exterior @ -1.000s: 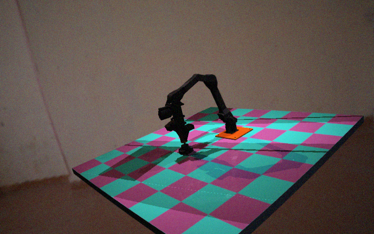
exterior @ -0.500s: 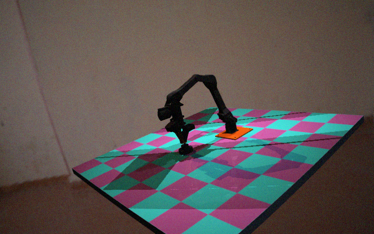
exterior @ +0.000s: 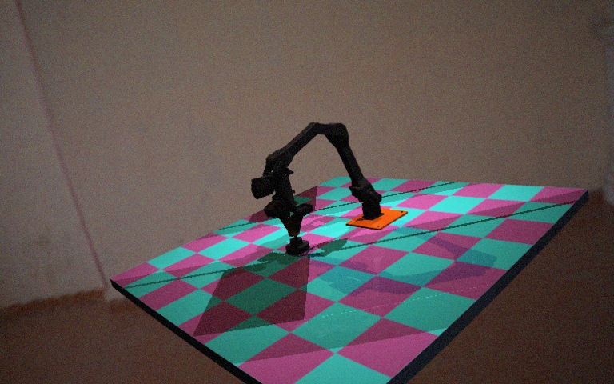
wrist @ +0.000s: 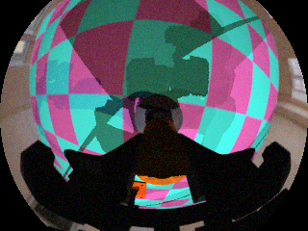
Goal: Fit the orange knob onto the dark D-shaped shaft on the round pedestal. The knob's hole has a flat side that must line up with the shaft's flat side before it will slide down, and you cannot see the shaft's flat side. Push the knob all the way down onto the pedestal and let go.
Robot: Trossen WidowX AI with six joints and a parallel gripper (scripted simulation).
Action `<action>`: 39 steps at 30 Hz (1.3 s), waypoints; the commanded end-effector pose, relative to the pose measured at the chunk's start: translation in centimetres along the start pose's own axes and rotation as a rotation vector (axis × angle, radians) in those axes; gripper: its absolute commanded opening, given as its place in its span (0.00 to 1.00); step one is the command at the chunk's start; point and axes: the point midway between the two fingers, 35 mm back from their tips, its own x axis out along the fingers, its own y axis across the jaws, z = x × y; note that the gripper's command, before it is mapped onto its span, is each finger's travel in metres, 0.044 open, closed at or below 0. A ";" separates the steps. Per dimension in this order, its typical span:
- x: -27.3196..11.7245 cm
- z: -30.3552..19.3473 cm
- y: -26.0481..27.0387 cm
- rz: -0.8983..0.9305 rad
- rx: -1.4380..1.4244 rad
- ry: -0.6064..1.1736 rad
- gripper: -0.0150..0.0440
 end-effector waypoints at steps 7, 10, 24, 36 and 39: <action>-0.4 -0.4 0.2 0.000 -0.174 -0.003 0.25; -0.4 -0.4 0.1 0.000 -0.215 -0.003 0.25; -0.2 0.0 0.0 0.000 -0.215 -0.003 0.25; 0.1 -0.1 0.0 0.000 -0.215 -0.003 0.25; 0.1 -0.2 0.1 0.000 -0.215 -0.003 0.25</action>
